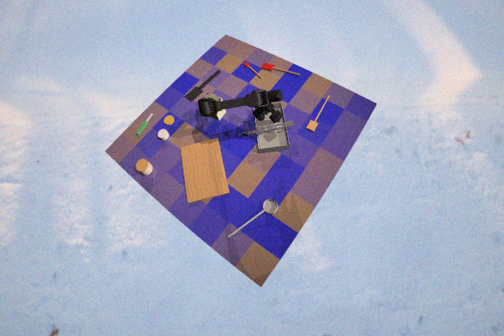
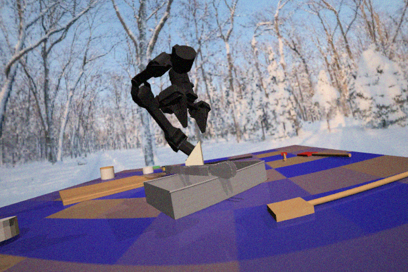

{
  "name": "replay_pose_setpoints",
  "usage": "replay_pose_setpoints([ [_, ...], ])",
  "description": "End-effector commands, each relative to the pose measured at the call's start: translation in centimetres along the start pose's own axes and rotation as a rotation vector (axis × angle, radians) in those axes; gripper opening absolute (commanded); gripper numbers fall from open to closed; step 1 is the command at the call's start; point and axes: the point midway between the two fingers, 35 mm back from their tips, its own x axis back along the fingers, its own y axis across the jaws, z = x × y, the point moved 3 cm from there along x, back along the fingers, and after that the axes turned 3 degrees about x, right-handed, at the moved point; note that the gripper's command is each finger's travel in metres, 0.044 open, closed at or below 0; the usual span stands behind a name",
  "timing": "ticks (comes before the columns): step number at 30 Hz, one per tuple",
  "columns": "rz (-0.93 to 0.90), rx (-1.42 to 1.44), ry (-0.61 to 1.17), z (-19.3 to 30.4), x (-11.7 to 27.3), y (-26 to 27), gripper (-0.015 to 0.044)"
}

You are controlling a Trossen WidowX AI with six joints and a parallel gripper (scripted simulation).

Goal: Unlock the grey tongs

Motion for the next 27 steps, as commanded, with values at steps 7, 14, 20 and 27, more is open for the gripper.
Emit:
replay_pose_setpoints([
  [7, 0.144, -0.371, -0.291, -3.8, -6.4, -2.7, 0.0440],
  [14, 0.144, -0.371, -0.290, -3.8, -6.5, -2.6, 0.0440],
  [20, 0.143, -0.369, -0.287, -3.6, -6.7, -1.9, 0.0440],
  [27, 0.143, -0.369, -0.287, -3.7, -7.1, -2.0, 0.0440],
])
